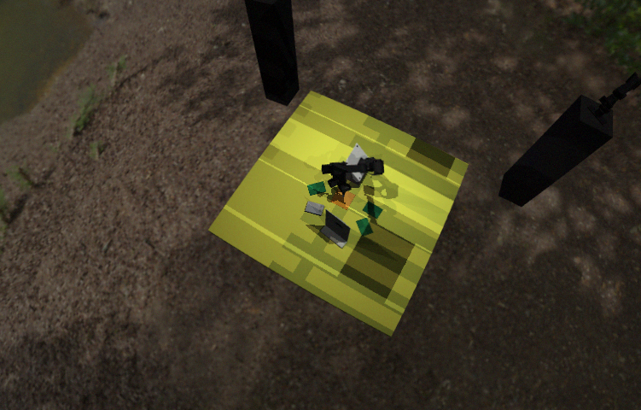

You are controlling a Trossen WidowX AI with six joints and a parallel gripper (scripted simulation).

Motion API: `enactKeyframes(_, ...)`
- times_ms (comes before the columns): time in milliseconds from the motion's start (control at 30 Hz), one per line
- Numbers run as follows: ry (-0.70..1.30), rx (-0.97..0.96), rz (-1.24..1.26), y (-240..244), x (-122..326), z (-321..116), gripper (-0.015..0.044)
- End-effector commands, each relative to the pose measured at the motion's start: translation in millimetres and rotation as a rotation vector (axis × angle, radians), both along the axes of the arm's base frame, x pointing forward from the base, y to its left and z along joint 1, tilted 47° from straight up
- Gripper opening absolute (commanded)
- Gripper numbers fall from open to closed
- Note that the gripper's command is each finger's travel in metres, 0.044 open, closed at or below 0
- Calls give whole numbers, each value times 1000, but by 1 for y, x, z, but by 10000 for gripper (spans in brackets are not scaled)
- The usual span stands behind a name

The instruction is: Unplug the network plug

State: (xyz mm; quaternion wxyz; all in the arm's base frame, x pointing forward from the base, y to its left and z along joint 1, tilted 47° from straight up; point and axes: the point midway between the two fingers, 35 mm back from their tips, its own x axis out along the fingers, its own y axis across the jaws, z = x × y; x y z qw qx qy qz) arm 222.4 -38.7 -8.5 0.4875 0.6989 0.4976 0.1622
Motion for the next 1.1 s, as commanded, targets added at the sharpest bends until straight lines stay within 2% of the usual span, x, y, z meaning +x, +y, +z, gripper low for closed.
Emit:
enactKeyframes(0, 5, 6, -1, 4, 0, -4, 0)
enactKeyframes(1067, 4, 7, -1, 32, 3, -29, 0)
